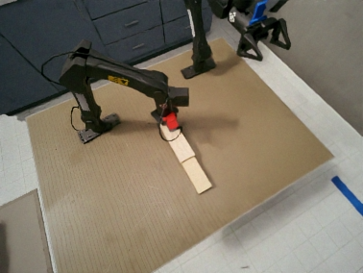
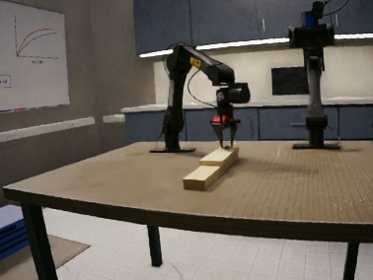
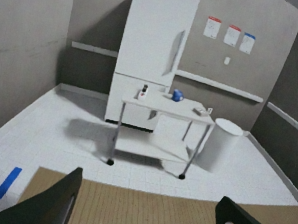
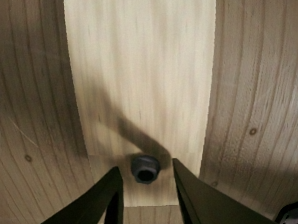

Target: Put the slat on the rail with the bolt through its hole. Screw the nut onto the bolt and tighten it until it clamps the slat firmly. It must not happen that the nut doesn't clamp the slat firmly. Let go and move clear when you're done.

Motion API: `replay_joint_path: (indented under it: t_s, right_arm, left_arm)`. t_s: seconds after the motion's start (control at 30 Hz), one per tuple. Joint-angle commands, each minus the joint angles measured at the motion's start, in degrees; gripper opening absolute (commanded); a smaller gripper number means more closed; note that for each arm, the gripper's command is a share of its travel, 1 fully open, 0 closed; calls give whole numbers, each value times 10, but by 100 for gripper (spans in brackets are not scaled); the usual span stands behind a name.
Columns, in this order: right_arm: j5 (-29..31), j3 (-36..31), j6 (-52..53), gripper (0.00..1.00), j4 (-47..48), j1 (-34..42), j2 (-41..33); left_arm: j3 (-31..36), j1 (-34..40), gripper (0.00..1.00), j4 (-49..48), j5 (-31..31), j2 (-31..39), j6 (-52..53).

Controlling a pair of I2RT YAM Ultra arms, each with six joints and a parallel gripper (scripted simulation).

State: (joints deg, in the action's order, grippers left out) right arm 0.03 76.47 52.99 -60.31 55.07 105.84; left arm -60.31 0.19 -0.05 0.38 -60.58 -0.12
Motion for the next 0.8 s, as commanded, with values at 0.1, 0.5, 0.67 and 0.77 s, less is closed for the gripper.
replay_joint_path:
  t_s: [0.1,0.5,0.67,0.77]
  right_arm:
    - [6,12,-222,34,-11,3,-6]
    - [6,15,-525,34,-15,3,-5]
    - [6,17,-657,34,-17,3,-4]
    - [6,18,-737,34,-18,3,-4]
  left_arm:
    - [-3,0,100,-3,0,1,0]
    - [-3,0,100,-3,0,1,0]
    - [-3,0,100,-3,0,1,0]
    - [-3,0,100,-3,0,1,0]
